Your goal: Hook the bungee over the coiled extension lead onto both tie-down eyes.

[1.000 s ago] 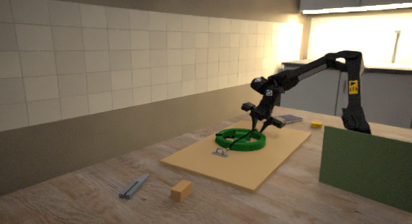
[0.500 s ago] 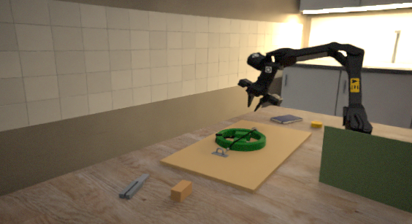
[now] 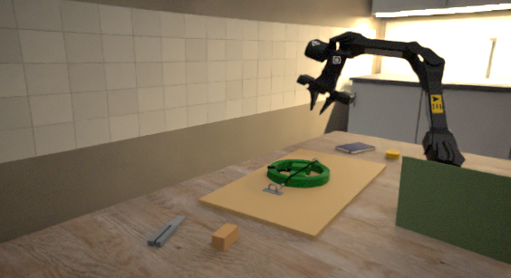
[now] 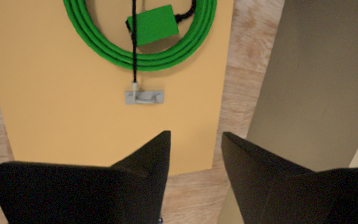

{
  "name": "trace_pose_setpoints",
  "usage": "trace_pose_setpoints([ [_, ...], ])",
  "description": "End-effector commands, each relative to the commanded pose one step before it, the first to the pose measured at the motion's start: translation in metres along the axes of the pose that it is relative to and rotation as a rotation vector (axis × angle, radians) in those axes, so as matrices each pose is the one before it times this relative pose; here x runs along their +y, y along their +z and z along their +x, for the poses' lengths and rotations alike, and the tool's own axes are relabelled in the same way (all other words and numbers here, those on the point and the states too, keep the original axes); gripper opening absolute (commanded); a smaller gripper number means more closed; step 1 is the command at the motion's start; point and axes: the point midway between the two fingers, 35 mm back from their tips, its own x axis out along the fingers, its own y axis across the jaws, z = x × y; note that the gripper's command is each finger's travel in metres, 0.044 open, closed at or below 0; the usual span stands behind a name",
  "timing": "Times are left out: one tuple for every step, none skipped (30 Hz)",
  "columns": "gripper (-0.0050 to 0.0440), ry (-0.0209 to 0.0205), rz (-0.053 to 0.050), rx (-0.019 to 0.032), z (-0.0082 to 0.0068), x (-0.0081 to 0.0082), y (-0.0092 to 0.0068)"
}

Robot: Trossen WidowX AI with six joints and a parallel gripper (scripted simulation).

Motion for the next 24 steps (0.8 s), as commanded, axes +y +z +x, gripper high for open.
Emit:
trace_pose_setpoints([
  [0.015,0.0107,-0.0012,0.01167,-0.02689,-0.00338,-0.00345],
  [0.015,0.00594,-0.0073,0.00283,-0.0047,0.0013,-0.00039],
  [0.015,0.00641,-0.0079,0.00302,-0.00454,0.00154,-0.00045],
  [0.015,0.00712,-0.0087,0.00325,-0.00441,0.00184,-0.00053],
  [0.015,0.00151,-0.0028,0.00253,-0.00389,0.00054,-0.00038],
  [0.015,0.00063,-0.0014,0.00147,-0.00223,0.00029,-0.00023],
  [0.015,-0.00112,0.0009,0.0003,-0.00068,-0.00023,-0.00003],
  [0.0174,0.00011,0.0,-0.00093,0.0,0.00002,0.00014],
  [0.0174,0.0,0.0,0.0,0.0,0.0,0.0],
  [0.0174,0.0,0.0,0.0,0.0,0.0,0.0],
  [0.0198,0.00116,0.0022,-0.00228,0.00071,0.00014,-0.00037],
  [0.0222,-0.00174,-0.0032,-0.00044,-0.00043,0.00196,-0.00118],
  [0.0246,-0.00381,0.0009,-0.00069,0.00009,-0.00031,0.00009],
  [0.027,-0.00532,0.0014,-0.00092,0.00039,-0.00054,0.00041],
  [0.0294,-0.00359,-0.0038,-0.00063,-0.0004,0.00139,-0.00059],
  [0.0318,-0.00371,0.002,-0.00052,-0.00045,0.00001,-0.00049],
  [0.0342,-0.00076,0.0002,-0.00013,0.00002,-0.00006,0.00002],
  [0.0366,0.0,0.0,0.0,0.0,0.0,0.0],
  [0.039,0.00008,-0.0001,0.00001,0.00003,-0.00001,0.00003],
  [0.0414,-0.0014,0.0014,-0.00013,-0.00029,-0.00044,-0.00026],
  [0.0438,-0.00206,0.003,-0.0002,-0.0005,-0.00045,-0.00047],
  [0.044,0.00497,-0.0015,0.00033,0.00151,-0.00081,0.00165],
  [0.044,0.0,0.0,0.0,0.0,0.0,0.0],
  [0.044,0.0,0.0,0.0,0.0,0.0,0.0],
])
